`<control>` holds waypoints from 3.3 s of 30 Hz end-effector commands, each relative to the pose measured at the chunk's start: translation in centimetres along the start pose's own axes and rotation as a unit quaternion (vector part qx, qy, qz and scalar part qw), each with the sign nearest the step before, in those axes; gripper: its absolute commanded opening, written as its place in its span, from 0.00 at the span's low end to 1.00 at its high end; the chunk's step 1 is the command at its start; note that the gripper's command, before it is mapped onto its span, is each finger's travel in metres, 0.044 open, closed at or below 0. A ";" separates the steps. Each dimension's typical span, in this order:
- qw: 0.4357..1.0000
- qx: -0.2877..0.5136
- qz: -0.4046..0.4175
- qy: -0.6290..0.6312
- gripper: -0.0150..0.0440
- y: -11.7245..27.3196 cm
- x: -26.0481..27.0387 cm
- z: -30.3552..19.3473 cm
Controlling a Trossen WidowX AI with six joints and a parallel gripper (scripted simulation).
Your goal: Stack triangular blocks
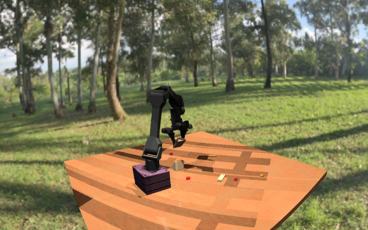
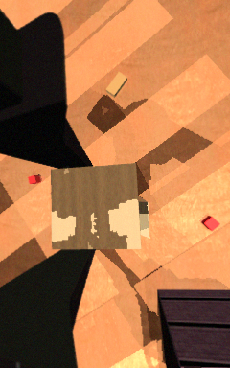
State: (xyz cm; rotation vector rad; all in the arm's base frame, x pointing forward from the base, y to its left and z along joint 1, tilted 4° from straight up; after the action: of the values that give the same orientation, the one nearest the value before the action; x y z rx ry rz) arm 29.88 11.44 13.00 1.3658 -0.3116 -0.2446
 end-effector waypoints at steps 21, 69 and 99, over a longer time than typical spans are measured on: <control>1.000 -0.007 0.003 -0.016 0.25 -2.9 -4.1 -1.9; 1.000 -0.008 0.009 -0.018 0.25 -9.2 -4.2 0.1; 1.000 -0.010 0.011 -0.014 0.25 -9.9 -4.2 0.4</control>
State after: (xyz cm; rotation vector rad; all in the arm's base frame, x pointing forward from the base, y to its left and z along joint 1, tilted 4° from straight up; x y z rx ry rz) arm 26.13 10.92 3.35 1.3469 -0.3555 -0.2522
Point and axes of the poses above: the point midway between the two fingers, 35 mm back from their tips, its own y axis back along the fingers, its own x axis across the jaws, z = x × y, the point moved 4 cm from there along y, back along the fingers, and after that the axes turned 7 degrees about -y, right-handed, at the moved point
